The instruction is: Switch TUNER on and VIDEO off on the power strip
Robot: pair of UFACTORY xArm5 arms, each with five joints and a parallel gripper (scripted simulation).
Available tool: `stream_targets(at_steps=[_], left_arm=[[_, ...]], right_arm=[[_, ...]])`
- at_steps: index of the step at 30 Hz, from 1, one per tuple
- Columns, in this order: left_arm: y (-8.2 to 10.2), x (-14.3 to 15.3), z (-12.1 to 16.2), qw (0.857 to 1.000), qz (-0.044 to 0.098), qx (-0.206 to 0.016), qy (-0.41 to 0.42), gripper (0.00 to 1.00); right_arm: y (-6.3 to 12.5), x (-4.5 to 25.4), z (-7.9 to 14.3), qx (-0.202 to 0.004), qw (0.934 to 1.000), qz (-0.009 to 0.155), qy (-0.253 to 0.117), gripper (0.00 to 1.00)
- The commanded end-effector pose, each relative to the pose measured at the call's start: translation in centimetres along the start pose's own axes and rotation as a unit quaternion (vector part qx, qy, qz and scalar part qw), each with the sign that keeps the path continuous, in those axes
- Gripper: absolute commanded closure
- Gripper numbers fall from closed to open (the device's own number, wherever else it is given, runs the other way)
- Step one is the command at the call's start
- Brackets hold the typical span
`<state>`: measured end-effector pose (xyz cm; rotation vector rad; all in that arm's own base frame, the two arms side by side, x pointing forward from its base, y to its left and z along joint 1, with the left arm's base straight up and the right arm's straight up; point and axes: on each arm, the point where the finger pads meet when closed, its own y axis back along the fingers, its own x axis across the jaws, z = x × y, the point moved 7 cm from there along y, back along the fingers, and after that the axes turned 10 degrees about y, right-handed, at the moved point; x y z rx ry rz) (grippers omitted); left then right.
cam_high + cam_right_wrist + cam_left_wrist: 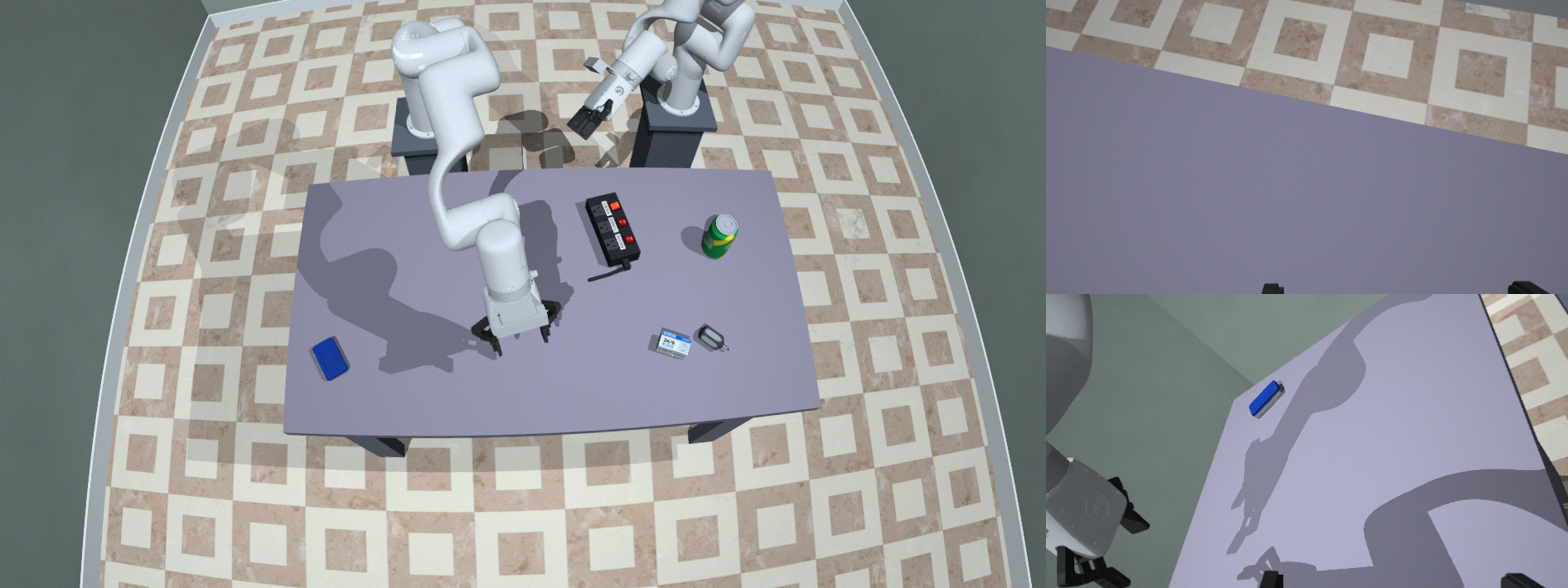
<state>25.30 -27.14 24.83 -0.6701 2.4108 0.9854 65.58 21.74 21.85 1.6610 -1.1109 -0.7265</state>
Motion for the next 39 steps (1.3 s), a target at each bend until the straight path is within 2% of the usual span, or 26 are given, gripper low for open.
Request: stream_targets(at_steps=[1, 25, 34, 39], left_arm=[[0.0, -0.1, -0.1, 1.0, -0.001, 0.001, 0.0, 0.0], [0.0, -0.1, -0.1, 1.0, -0.001, 0.001, 0.0, 0.0], [0.0, -0.1, -0.1, 1.0, -0.001, 0.001, 0.0, 0.0], [0.0, -0.1, -0.1, 1.0, -0.001, 0.001, 0.0, 0.0]], right_arm=[[0.3, 0.0, -0.2, 0.003, 1.0, 0.0, 0.0, 0.0], [0.4, 0.4, -0.1, 0.003, 1.0, 0.001, -0.003, 0.0], [0.8, 2.4, 0.3, -0.001, 0.9999, 0.006, -0.016, 0.0], [1.4, 5.2, 1.1, -0.006, 0.9993, 0.013, -0.035, 0.0]])
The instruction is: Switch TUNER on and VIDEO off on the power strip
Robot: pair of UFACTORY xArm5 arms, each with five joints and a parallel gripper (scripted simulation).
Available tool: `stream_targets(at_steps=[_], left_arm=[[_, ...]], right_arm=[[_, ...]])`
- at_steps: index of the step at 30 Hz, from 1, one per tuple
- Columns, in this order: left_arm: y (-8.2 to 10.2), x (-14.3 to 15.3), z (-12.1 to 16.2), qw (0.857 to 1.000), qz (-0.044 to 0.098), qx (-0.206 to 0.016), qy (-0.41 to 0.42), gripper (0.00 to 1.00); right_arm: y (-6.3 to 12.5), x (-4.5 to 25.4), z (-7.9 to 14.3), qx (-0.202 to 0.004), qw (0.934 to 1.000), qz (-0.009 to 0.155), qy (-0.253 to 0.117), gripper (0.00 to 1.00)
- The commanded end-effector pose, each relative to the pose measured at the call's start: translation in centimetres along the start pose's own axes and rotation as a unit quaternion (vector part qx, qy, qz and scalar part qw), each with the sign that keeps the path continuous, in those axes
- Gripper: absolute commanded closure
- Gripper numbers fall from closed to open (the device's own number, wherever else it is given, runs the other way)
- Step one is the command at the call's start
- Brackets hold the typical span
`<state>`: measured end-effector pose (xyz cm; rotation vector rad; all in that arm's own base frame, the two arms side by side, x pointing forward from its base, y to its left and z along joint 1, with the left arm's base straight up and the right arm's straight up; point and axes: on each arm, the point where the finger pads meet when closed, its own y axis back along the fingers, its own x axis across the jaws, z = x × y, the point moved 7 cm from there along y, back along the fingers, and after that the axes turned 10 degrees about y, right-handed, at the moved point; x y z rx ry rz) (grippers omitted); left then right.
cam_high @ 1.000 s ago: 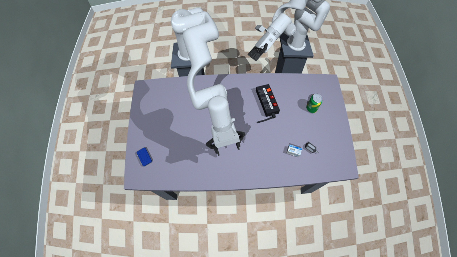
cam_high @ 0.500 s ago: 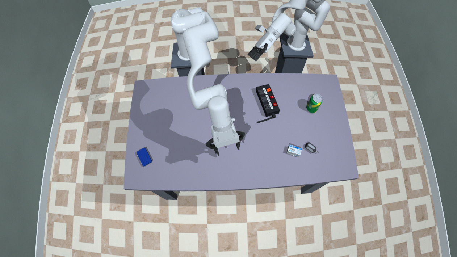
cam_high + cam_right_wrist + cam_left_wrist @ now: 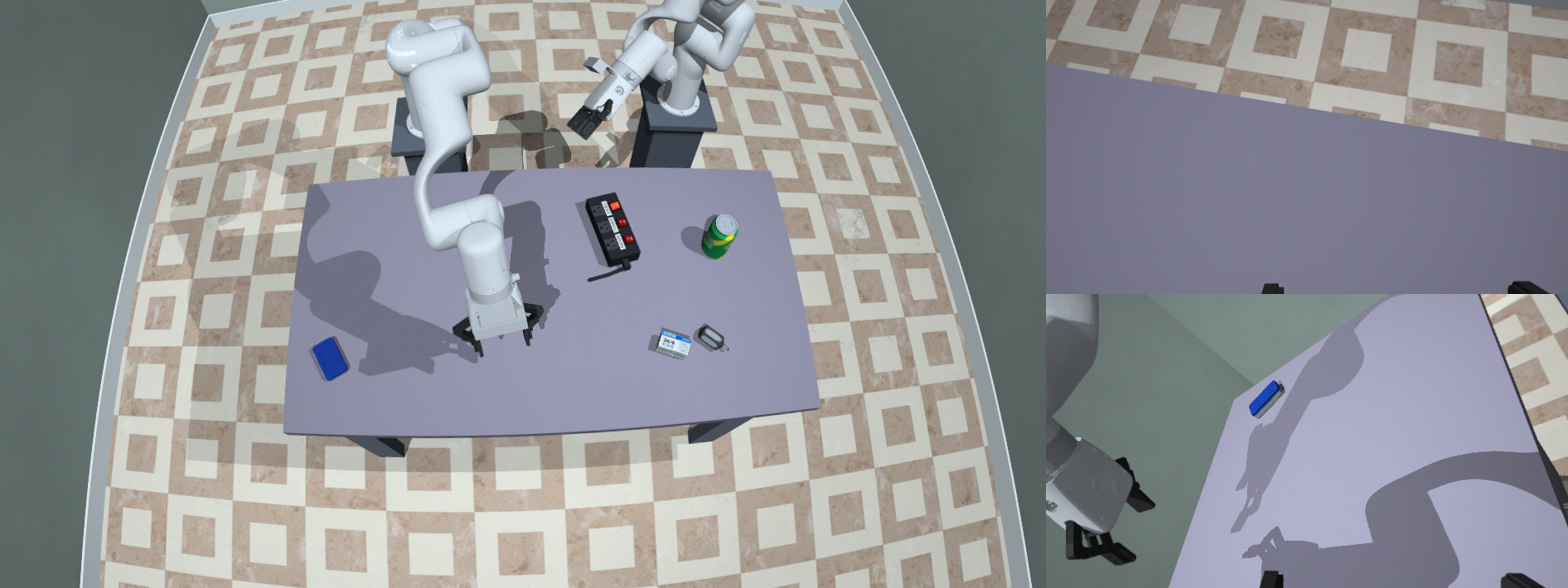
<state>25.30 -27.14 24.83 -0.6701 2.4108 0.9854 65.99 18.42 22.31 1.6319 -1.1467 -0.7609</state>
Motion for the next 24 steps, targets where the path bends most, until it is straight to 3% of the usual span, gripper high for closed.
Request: stream_targets(at_steps=[1, 10, 12, 14, 19, 24], left_arm=[[0.0, -0.1, -0.1, 1.0, -0.001, 0.001, 0.0, 0.0], [0.0, -0.1, -0.1, 1.0, -0.001, 0.001, 0.0, 0.0], [0.0, -0.1, -0.1, 1.0, -0.001, 0.001, 0.0, 0.0], [0.0, -0.1, -0.1, 1.0, -0.001, 0.001, 0.0, 0.0], [0.0, -0.1, -0.1, 1.0, -0.001, 0.001, 0.0, 0.0], [0.0, -0.1, -0.1, 1.0, -0.001, 0.001, 0.0, 0.0]], right_arm=[[0.8, 2.7, 0.4, -0.001, 0.9998, 0.007, -0.018, 0.0], [3.0, 11.3, 3.4, -0.016, 0.9964, 0.027, -0.079, 0.0], [3.0, 11.3, 3.4, -0.016, 0.9964, 0.027, -0.079, 0.0], [3.6, 13.6, 4.5, -0.021, 0.9945, 0.033, -0.097, 0.0], [5.6, 19.7, 7.9, -0.033, 0.9874, 0.048, -0.147, 0.0], [7.7, 24.9, 11.7, -0.046, 0.9755, 0.063, -0.205, 0.0]])
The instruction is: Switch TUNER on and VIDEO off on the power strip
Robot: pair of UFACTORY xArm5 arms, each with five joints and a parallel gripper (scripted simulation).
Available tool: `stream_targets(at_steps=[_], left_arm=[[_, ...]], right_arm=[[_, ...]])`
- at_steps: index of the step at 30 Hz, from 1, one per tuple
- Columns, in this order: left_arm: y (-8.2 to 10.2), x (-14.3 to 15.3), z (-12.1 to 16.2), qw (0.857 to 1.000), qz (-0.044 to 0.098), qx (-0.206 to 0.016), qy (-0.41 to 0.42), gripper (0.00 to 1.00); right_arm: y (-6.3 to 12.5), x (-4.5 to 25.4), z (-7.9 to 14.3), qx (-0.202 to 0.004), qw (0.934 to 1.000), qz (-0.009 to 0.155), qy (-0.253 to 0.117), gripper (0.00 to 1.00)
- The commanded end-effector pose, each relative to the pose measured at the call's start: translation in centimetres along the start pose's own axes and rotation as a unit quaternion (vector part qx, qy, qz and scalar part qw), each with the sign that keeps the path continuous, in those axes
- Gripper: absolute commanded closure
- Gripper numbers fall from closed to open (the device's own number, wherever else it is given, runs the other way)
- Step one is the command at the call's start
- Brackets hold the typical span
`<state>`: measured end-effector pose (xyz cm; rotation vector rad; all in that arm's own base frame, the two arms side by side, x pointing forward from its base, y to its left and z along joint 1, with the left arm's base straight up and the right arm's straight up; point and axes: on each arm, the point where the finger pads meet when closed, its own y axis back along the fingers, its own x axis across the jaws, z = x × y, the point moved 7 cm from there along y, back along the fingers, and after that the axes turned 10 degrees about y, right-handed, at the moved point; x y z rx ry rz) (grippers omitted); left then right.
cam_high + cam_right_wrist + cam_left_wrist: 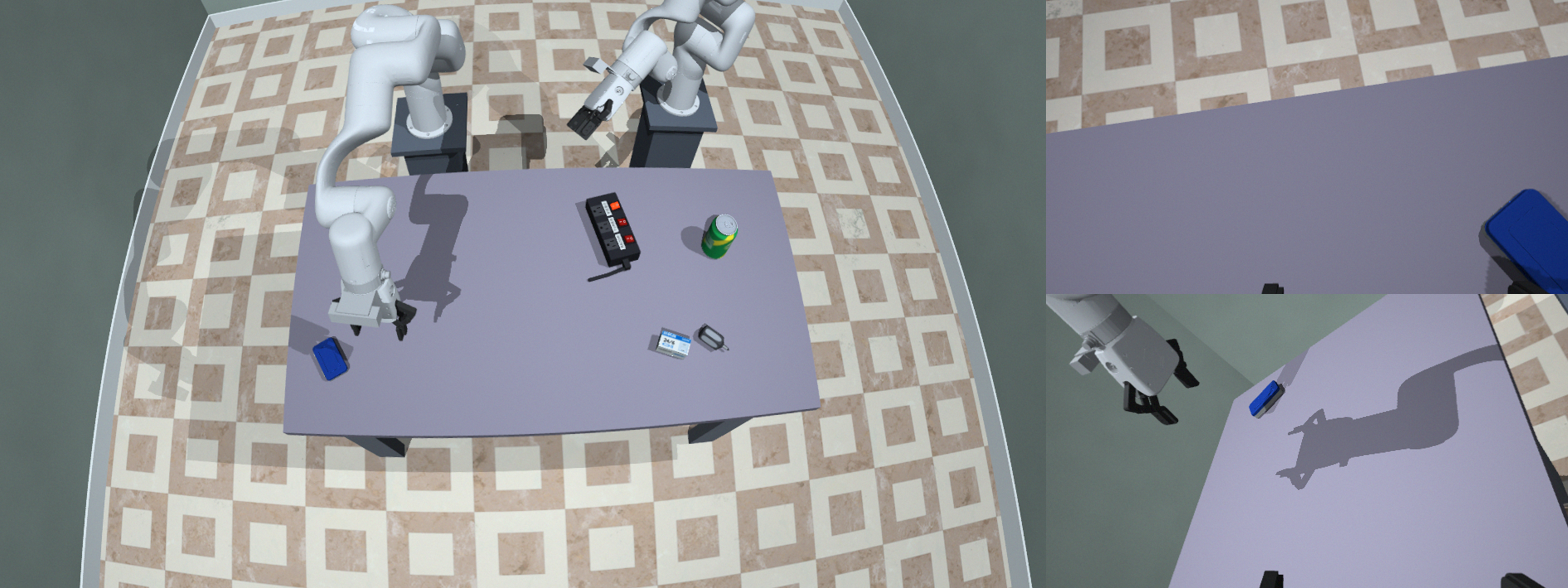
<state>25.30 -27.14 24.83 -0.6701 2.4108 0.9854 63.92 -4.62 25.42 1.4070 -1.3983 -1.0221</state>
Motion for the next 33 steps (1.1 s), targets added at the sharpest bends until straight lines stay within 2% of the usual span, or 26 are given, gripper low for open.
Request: stream_targets(at_steps=[1, 3, 5, 6, 7, 12, 20, 22, 23, 26, 33], left_arm=[[0.0, -0.1, -0.1, 1.0, -0.001, 0.001, 0.0, 0.0], [0.0, -0.1, -0.1, 1.0, -0.001, 0.001, 0.0, 0.0], [0.0, -0.1, -0.1, 1.0, -0.001, 0.001, 0.0, 0.0], [0.0, -0.1, -0.1, 1.0, -0.001, 0.001, 0.0, 0.0], [0.0, -0.1, -0.1, 1.0, -0.001, 0.001, 0.0, 0.0], [0.0, -0.1, -0.1, 1.0, -0.001, 0.001, 0.0, 0.0], [0.0, -0.1, -0.1, 1.0, -0.001, 0.001, 0.0, 0.0], [0.0, -0.1, -0.1, 1.0, -0.001, 0.001, 0.0, 0.0], [0.0, -0.1, -0.1, 1.0, -0.001, 0.001, 0.0, 0.0], [0.0, -0.1, -0.1, 1.0, -0.001, 0.001, 0.0, 0.0], [0.0, -0.1, -0.1, 1.0, -0.001, 0.001, 0.0, 0.0]], right_arm=[[1.7, 6.2, 2.0, -0.011, 0.9983, 0.017, -0.056, 0.0], [2.2, 8.6, 3.1, -0.017, 0.9963, 0.023, -0.082, 0.0], [2.2, 8.6, 3.1, -0.017, 0.9963, 0.023, -0.082, 0.0], [3.1, 12.3, 4.8, -0.02, 0.9949, 0.026, -0.095, 0.0], [3.4, 13.1, 5.3, -0.023, 0.9934, 0.03, -0.108, 0.0], [4.9, 18.0, 8.8, -0.039, 0.9825, 0.044, -0.177, 0.0], [7.8, 25.7, 15.8, -0.056, 0.963, 0.058, -0.257, 0.0], [7.8, 25.7, 15.8, -0.056, 0.963, 0.058, -0.257, 0.0], [9.0, 28.3, 18.6, -0.059, 0.9588, 0.06, -0.271, 0.0], [9.8, 29.7, 21.0, -0.067, 0.9464, 0.065, -0.309, 0.0], [12.8, 34.1, 29.0, -0.08, 0.9173, 0.073, -0.383, 0.0]])
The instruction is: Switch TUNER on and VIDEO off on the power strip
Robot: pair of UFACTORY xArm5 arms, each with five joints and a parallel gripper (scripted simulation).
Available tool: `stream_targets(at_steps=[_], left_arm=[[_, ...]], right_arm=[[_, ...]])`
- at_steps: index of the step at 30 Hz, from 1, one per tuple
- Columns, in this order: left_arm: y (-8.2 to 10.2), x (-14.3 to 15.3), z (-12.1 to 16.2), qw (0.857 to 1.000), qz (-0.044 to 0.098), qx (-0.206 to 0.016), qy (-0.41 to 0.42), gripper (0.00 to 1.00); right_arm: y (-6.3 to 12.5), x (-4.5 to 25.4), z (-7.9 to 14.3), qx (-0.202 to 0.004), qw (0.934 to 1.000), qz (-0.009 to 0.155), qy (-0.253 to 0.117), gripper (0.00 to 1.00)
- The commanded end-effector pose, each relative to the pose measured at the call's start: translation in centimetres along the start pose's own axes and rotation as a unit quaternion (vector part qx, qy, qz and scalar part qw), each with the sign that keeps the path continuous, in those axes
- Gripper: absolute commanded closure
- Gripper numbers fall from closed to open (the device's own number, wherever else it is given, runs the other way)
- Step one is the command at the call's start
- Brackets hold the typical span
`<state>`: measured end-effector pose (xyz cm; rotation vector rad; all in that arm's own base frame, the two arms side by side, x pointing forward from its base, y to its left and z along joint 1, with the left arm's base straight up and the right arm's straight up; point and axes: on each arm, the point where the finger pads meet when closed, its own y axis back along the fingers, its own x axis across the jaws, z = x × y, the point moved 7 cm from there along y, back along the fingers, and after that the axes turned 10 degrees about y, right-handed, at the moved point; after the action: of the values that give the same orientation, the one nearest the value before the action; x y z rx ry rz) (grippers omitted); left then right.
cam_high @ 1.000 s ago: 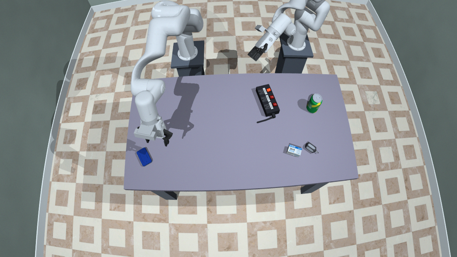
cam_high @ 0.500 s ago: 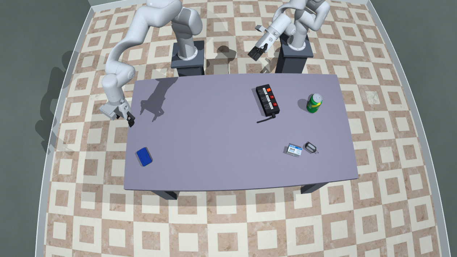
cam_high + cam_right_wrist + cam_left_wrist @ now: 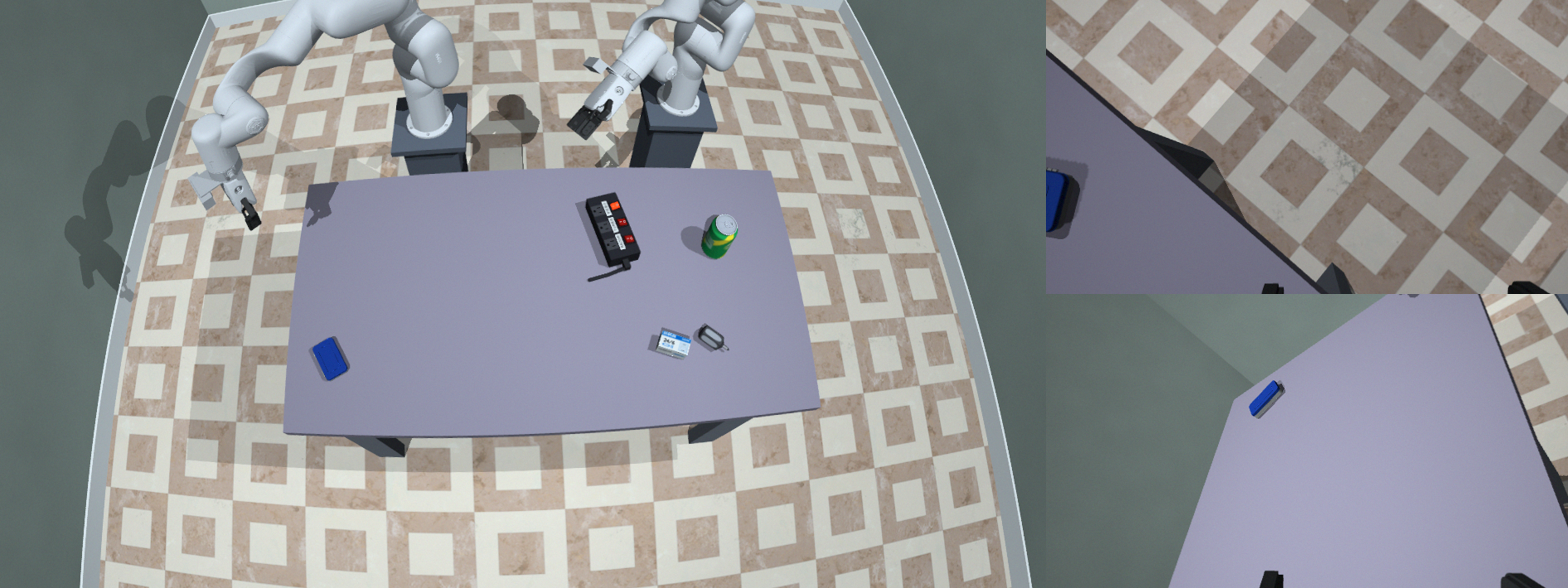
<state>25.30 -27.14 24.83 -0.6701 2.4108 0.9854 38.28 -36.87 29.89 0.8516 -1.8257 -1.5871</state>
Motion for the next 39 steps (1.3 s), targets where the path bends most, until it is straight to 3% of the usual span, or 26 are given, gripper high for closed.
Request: stream_targets(at_steps=[1, 4, 6, 7, 10, 18, 21, 23, 31, 39], left_arm=[[0.0, -0.1, -0.1, 1.0, -0.001, 0.001, 0.0, 0.0], [0.0, -0.1, -0.1, 1.0, -0.001, 0.001, 0.0, 0.0], [0.0, -0.1, -0.1, 1.0, -0.001, 0.001, 0.0, 0.0], [0.0, -0.1, -0.1, 1.0, -0.001, 0.001, 0.0, 0.0], [0.0, -0.1, -0.1, 1.0, -0.001, 0.001, 0.0, 0.0], [0.0, -0.1, -0.1, 1.0, -0.001, 0.001, 0.0, 0.0], [0.0, -0.1, -0.1, 1.0, -0.001, 0.001, 0.0, 0.0], [0.0, -0.1, -0.1, 1.0, -0.001, 0.001, 0.0, 0.0], [0.0, -0.1, -0.1, 1.0, -0.001, 0.001, 0.0, 0.0], [0.0, -0.1, -0.1, 1.0, -0.001, 0.001, 0.0, 0.0]], right_arm=[[1.2, 6.2, 2.6, -0.008, 0.9985, 0.011, -0.053, 0.0], [1.7, 9.6, 4.6, -0.016, 0.996, 0.013, -0.087, 0.0], [1.7, 9.6, 4.6, -0.016, 0.996, 0.013, -0.087, 0.0], [2.3, 12.9, 6.7, -0.018, 0.9947, 0.014, -0.1, 0.0], [2.6, 15.0, 8.7, -0.026, 0.99, 0.017, -0.138, 0.0], [4.0, 21.8, 16.4, -0.043, 0.9731, 0.02, -0.226, 0.0], [4.4, 23.2, 18.7, -0.048, 0.9662, 0.02, -0.252, 0.0], [4.4, 23.2, 18.7, -0.048, 0.9662, 0.02, -0.252, 0.0], [5.0, 25.5, 23.4, -0.058, 0.9499, 0.02, -0.306, 0.0], [5.4, 26.4, 25.9, -0.063, 0.9405, 0.019, -0.333, 0.0]])
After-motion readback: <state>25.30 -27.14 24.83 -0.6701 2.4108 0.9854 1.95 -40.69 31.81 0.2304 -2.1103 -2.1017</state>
